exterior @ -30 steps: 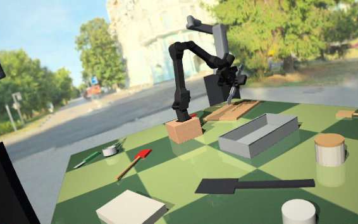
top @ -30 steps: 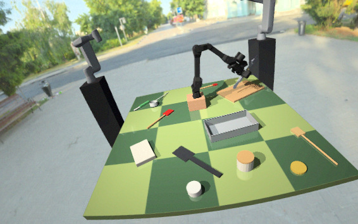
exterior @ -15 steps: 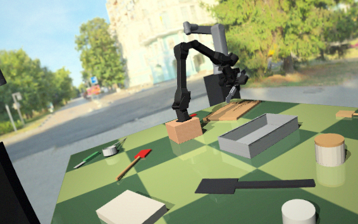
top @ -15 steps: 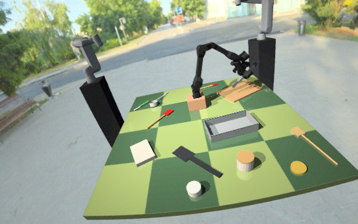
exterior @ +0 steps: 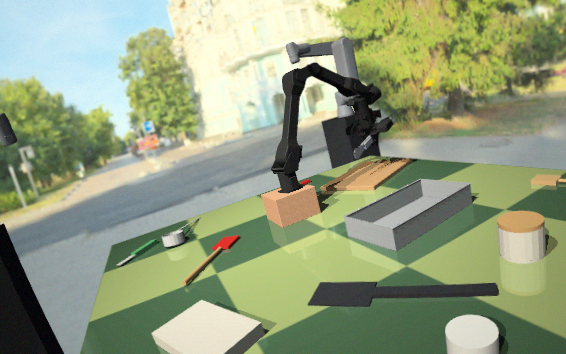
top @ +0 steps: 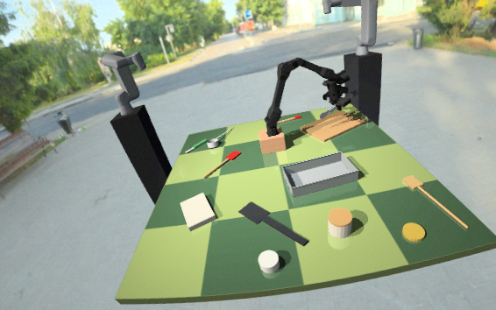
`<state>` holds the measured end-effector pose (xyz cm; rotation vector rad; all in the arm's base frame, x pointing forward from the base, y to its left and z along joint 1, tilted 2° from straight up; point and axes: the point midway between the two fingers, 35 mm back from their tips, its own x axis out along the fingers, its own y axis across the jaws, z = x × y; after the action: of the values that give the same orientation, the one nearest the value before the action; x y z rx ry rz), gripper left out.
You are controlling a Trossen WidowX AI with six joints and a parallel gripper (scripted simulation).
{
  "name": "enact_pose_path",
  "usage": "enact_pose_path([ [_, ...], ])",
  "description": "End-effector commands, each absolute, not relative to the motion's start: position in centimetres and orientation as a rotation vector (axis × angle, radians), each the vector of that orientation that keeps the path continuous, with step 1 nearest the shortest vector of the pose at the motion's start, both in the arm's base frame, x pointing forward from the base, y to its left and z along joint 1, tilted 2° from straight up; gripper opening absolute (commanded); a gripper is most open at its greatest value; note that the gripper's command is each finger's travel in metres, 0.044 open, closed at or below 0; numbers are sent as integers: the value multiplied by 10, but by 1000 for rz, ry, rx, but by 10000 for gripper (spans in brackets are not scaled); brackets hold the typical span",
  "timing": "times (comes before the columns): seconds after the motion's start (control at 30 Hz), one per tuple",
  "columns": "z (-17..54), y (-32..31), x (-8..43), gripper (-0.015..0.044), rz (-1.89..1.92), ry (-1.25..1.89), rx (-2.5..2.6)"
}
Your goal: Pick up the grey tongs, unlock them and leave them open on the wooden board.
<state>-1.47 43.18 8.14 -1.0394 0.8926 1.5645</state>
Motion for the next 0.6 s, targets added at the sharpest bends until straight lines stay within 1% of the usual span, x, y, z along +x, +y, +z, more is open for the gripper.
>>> enact_pose_path([
  [0.0,85,432,-15,-150,1543,914,-1099],
  [0.57,90,416,-18,-150,1444,1046,-1341],
])
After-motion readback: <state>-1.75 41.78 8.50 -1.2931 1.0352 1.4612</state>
